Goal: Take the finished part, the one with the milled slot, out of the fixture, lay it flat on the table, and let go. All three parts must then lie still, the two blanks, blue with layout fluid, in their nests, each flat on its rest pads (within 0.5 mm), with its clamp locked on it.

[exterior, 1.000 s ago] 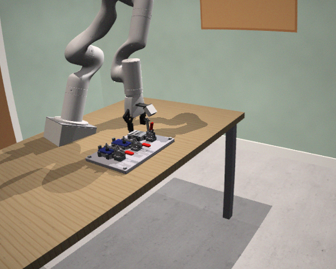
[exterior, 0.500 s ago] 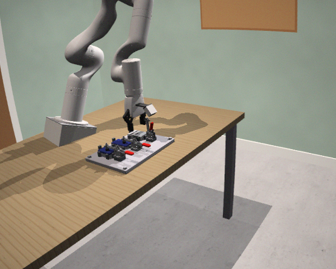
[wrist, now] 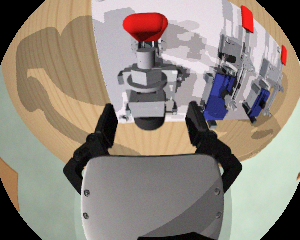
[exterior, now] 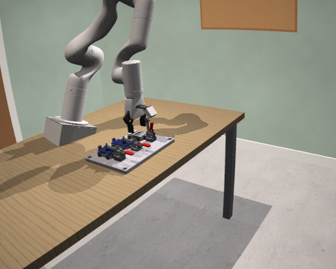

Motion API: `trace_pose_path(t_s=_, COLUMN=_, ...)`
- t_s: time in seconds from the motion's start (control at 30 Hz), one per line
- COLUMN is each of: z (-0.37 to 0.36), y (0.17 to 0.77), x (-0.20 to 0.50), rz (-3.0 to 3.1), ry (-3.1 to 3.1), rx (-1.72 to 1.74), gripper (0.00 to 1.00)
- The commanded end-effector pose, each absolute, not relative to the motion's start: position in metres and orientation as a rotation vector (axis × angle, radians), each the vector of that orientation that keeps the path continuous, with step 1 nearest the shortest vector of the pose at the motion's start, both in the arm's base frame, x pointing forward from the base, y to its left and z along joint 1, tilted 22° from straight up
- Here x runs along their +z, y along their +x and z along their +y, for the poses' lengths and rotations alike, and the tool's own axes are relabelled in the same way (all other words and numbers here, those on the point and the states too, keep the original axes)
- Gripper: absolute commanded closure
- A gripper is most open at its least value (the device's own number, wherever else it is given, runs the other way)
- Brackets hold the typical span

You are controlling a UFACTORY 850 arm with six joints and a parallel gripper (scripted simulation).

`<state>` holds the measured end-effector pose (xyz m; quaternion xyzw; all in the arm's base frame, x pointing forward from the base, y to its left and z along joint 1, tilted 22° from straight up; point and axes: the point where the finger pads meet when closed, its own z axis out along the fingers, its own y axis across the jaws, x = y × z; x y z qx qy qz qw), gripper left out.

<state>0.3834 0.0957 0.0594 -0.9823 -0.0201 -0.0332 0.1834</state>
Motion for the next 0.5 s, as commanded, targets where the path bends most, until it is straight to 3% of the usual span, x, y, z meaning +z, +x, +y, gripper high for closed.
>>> trace_pose_path(t_s=0.0, z=0.097, y=0.384, x=0.056, rz=-0.056, ry=-2.770, rx=-0.097, gripper=0.00)
trace_pose_path(t_s=0.47, z=0.103, y=0.386, x=0.042, rz=-0.056, ry=-2.770, rx=-0.097, gripper=0.00)
